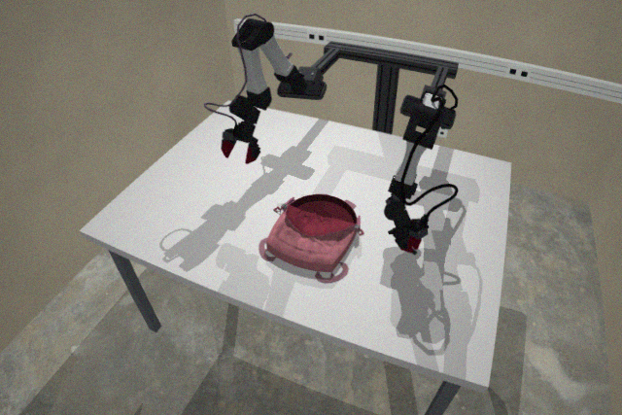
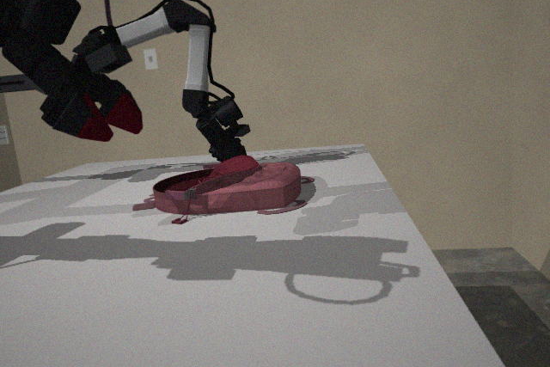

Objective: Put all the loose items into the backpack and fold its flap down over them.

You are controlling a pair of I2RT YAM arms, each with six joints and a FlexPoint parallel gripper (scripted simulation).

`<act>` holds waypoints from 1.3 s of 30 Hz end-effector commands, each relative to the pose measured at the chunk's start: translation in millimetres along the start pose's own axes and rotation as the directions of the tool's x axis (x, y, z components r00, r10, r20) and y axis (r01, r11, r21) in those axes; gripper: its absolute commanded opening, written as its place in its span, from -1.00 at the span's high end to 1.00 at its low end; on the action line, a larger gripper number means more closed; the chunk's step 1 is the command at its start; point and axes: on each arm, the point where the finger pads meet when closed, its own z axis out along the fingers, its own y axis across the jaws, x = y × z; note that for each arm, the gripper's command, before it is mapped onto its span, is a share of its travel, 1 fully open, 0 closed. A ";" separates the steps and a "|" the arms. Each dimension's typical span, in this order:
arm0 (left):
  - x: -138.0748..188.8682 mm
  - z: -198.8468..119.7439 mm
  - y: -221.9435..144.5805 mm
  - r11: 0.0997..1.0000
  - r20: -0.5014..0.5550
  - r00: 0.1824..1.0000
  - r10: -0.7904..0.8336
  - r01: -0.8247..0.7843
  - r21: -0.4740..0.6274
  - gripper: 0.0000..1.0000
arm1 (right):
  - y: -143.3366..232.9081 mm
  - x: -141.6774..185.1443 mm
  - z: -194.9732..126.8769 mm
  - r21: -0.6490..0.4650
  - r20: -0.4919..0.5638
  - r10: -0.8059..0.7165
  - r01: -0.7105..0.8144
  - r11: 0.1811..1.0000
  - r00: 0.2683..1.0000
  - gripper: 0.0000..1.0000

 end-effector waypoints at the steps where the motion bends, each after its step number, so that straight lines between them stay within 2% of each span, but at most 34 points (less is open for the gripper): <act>1: -18.1 -7.4 -14.5 0.999 0.026 0.999 -0.040 0.039 0.035 0.52 | -0.6 -3.2 0.2 -0.003 0.008 -0.006 0.006 1.000 1.000 -0.80; 3: -6.4 -3.1 -7.2 1.000 0.012 1.000 -0.016 0.016 0.016 0.52 | -0.6 -3.2 0.2 -0.003 0.008 -0.006 0.006 1.000 1.000 -0.80; 4: -6.3 -3.2 -7.2 1.000 0.012 1.000 -0.016 0.016 0.016 0.70 | -0.6 -3.2 0.2 -0.003 0.008 -0.006 0.006 1.000 1.000 -0.80; 9: -6.0 -3.4 -6.9 1.000 0.012 1.000 -0.016 0.016 0.016 0.70 | -0.6 -3.2 0.2 -0.003 0.008 -0.006 0.006 1.000 1.000 -0.80; 10: -6.0 -3.4 -6.9 1.000 0.012 1.000 -0.016 0.016 0.016 0.87 | -0.6 -3.2 0.2 -0.003 0.008 -0.006 0.006 1.000 1.000 -0.80; 27: -5.5 -4.0 -6.6 1.000 0.012 1.000 -0.017 0.017 0.016 0.87 | -0.6 -3.2 0.2 -0.003 0.008 -0.006 0.006 1.000 1.000 -0.80; 28: -17.9 -14.9 -14.7 0.999 0.028 0.999 -0.039 0.038 0.036 0.87 | -0.6 -3.2 0.2 -0.003 0.008 -0.006 0.006 1.000 1.000 -0.80; 31: -18.0 -18.6 -10.9 0.999 0.018 1.000 -0.025 0.025 0.022 0.87 | -0.6 -3.2 0.2 -0.003 0.008 -0.006 0.006 1.000 1.000 -0.80; 39: -43.1 -49.5 -9.1 0.999 0.018 0.999 -0.026 0.025 0.022 0.87 | -0.6 -3.2 0.2 -0.003 0.008 -0.006 0.006 1.000 1.000 -0.80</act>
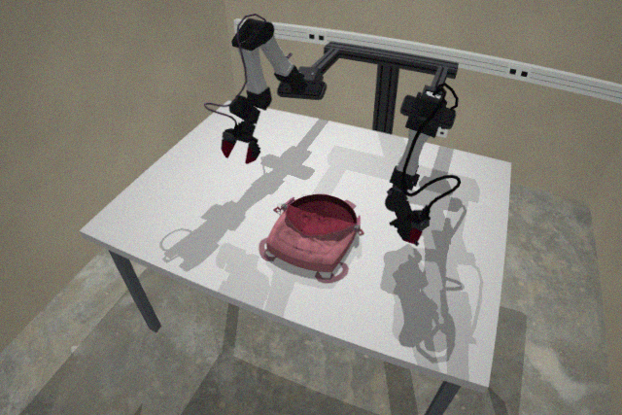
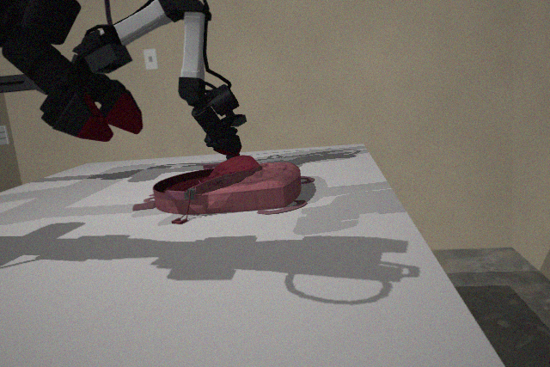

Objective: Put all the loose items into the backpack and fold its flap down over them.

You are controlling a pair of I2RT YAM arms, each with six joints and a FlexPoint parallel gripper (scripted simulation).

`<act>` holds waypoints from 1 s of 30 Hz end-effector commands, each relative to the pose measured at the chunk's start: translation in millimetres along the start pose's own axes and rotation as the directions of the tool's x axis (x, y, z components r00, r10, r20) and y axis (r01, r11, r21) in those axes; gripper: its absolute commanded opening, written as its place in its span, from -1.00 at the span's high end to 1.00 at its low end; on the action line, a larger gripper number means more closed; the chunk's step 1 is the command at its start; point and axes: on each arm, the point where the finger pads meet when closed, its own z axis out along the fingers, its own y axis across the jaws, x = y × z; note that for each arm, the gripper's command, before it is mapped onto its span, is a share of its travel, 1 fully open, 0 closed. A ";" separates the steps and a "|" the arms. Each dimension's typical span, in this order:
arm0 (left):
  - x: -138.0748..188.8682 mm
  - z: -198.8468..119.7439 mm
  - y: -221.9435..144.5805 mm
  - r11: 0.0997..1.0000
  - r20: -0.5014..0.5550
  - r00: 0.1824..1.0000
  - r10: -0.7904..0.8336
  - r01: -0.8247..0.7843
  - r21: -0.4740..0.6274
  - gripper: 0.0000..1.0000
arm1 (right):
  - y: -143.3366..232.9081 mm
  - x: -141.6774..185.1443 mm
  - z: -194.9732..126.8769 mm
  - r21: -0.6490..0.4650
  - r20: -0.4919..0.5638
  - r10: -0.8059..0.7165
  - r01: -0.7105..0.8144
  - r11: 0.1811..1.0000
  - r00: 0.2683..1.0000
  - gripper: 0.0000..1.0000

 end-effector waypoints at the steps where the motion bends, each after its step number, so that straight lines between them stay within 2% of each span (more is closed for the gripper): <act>1: -31.3 -24.9 -15.8 0.999 0.035 0.999 -0.038 0.038 0.027 0.87 | -0.6 -3.2 0.2 -0.003 0.008 -0.006 0.006 1.000 1.000 -0.80; 15: -67.4 -71.6 -11.8 0.999 0.033 0.999 -0.037 0.037 0.026 0.87 | -0.6 -3.2 0.2 -0.003 0.008 -0.006 0.006 1.000 1.000 -0.80; 17: -74.8 -71.4 -20.3 0.998 0.044 0.998 -0.052 0.051 0.040 0.87 | -0.6 -3.2 0.2 -0.003 0.008 -0.006 0.006 1.000 1.000 -0.80; 19: -64.3 -64.4 -11.6 0.999 0.029 0.999 -0.032 0.031 0.023 0.87 | -0.6 -3.2 0.2 -0.003 0.008 -0.006 0.006 1.000 1.000 -0.80; 20: -75.3 -69.8 -16.9 0.998 0.045 0.998 -0.054 0.053 0.033 0.87 | -0.6 -3.2 0.2 -0.003 0.008 -0.006 0.006 1.000 1.000 -0.80; 24: -39.9 -96.1 -22.7 0.991 0.050 0.997 0.055 -0.061 0.119 0.87 | -0.6 -3.2 0.2 -0.003 0.008 -0.006 0.006 1.000 1.000 -0.80; 27: -31.9 -102.3 -24.6 0.987 0.052 0.995 0.080 -0.086 0.138 0.87 | -0.6 -3.2 0.2 -0.003 0.008 -0.006 0.006 1.000 1.000 -0.80; 30: 8.2 -113.2 -20.7 0.965 0.041 0.981 0.191 -0.195 0.172 0.87 | -0.6 -3.2 0.2 -0.003 0.008 -0.006 0.006 1.000 1.000 -0.80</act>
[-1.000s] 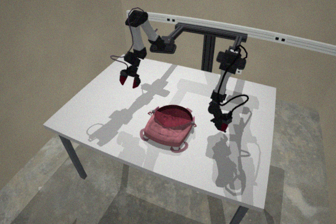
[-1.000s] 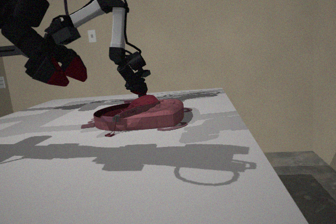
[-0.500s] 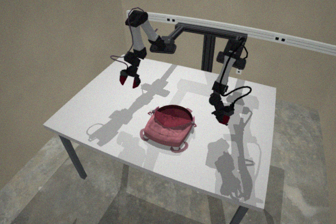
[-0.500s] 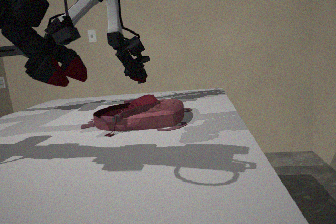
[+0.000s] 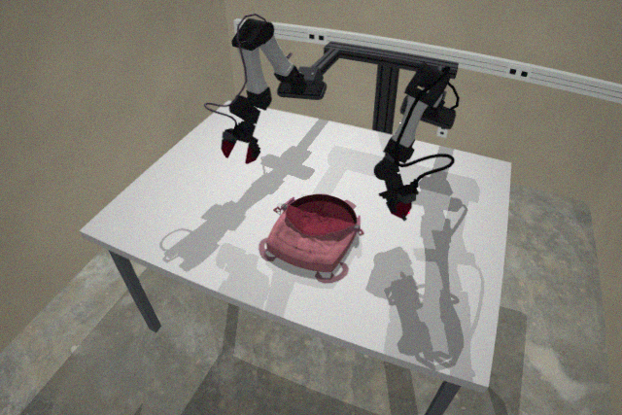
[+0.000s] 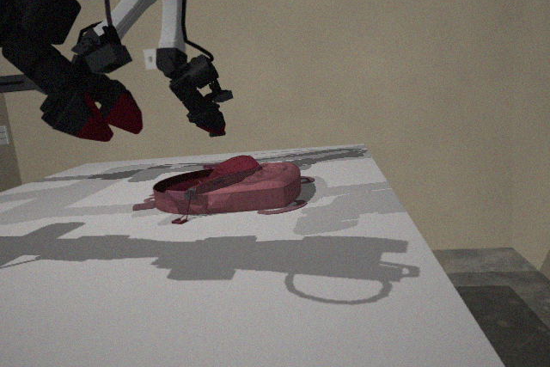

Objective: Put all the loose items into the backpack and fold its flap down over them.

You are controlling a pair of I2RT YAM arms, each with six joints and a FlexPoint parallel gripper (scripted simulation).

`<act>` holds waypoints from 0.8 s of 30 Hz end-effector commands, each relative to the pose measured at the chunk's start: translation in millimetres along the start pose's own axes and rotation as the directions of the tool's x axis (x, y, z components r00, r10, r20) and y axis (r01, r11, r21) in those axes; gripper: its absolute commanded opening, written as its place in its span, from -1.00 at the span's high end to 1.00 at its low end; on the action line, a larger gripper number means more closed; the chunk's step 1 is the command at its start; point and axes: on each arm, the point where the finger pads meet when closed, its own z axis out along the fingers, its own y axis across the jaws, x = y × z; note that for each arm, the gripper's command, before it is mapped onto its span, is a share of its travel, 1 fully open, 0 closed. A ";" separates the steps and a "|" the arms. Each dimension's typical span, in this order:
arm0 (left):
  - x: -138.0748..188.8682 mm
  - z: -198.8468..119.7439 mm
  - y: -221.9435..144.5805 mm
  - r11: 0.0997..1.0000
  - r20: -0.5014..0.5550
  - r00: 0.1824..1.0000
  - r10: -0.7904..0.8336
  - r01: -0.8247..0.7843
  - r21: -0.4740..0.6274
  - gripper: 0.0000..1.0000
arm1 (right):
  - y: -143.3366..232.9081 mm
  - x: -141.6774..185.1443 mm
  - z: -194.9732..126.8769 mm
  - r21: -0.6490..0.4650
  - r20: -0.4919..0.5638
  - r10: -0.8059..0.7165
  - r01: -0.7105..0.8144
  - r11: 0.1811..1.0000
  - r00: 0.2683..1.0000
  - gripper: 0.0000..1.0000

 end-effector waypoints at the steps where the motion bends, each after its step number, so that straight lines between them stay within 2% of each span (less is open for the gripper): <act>1: 13.7 -17.7 -18.4 0.994 0.051 0.996 0.070 -0.074 0.082 0.87 | -0.6 -3.2 0.2 -0.003 0.008 -0.006 0.006 1.000 1.000 -0.80; 11: 86.2 -76.5 -54.1 0.908 0.098 0.947 0.305 -0.320 0.271 0.87 | -0.6 -3.2 0.2 -0.003 0.008 -0.006 0.006 1.000 1.000 -0.80; 13: 86.2 -76.5 -54.1 0.908 0.098 0.947 0.305 -0.320 0.271 0.87 | -0.6 -3.2 0.2 -0.003 0.008 -0.006 0.006 1.000 1.000 -0.80; 19: 127.8 -112.0 -81.2 0.814 0.151 0.896 0.418 -0.443 0.376 0.87 | -0.6 -3.2 0.2 -0.003 0.008 -0.006 0.006 1.000 1.000 -0.80; 24: 167.2 -142.8 -100.4 0.701 0.198 0.835 0.514 -0.542 0.463 0.87 | -0.6 -3.2 0.2 -0.003 0.008 -0.006 0.006 1.000 1.000 -0.80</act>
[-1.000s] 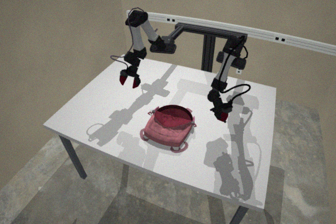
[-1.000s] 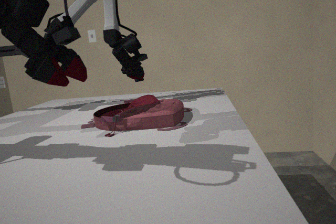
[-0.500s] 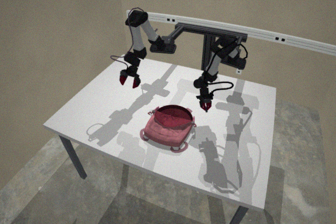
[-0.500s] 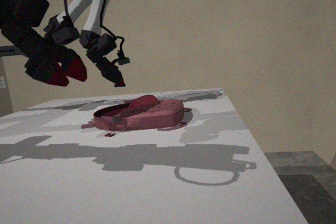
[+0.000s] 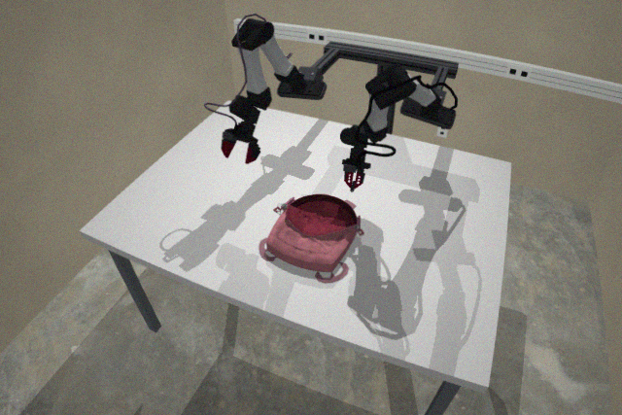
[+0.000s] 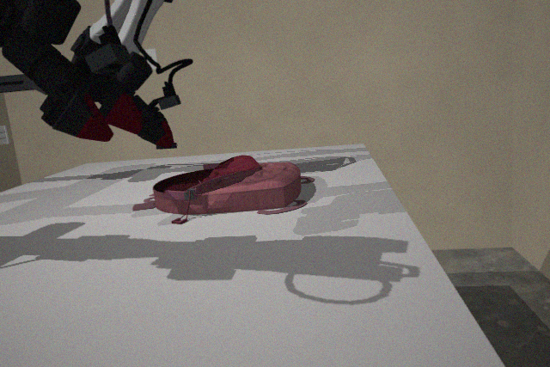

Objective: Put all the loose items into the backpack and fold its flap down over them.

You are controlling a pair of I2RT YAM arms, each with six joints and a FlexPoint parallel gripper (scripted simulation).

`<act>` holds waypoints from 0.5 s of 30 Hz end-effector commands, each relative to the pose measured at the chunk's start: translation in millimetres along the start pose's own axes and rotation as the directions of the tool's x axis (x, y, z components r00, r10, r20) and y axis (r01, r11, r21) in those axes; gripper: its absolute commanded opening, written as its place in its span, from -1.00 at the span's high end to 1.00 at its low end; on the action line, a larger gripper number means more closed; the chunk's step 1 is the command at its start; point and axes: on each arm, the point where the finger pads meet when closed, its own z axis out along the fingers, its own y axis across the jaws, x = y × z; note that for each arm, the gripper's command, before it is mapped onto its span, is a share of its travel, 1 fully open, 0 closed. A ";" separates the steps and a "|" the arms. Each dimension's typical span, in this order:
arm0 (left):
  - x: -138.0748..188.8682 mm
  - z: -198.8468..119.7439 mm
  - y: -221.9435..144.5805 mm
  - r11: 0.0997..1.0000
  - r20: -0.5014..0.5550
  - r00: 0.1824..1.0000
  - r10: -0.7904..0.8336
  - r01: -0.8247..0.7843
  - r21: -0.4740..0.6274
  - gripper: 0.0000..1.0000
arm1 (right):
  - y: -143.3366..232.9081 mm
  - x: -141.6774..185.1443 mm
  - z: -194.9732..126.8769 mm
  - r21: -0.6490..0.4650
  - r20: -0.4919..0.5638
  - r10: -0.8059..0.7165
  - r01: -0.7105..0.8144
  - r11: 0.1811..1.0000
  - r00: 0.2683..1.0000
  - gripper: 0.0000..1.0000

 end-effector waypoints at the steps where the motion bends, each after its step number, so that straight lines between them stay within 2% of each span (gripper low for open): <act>1: -3.4 -9.1 -37.2 0.993 0.061 0.996 0.068 -0.074 0.090 0.87 | -0.6 -3.2 0.2 -0.003 0.008 -0.006 0.006 1.000 1.000 -0.80; 4: 8.1 -18.5 -63.8 0.978 0.070 0.987 0.141 -0.150 0.147 0.87 | -0.6 -3.2 0.2 -0.003 0.008 -0.006 0.006 1.000 1.000 -0.80; 6: 8.1 -18.5 -63.8 0.978 0.070 0.987 0.141 -0.150 0.147 0.87 | -0.6 -3.2 0.2 -0.003 0.008 -0.006 0.006 1.000 1.000 -0.80; 12: 35.9 -36.8 -115.0 0.914 0.086 0.949 0.304 -0.316 0.255 0.87 | -0.6 -3.2 0.2 -0.003 0.008 -0.006 0.006 1.000 1.000 -0.80; 15: 33.8 -22.8 -109.4 0.927 0.091 0.956 0.277 -0.291 0.238 0.87 | -0.6 -3.2 0.2 -0.003 0.008 -0.006 0.006 1.000 1.000 -0.80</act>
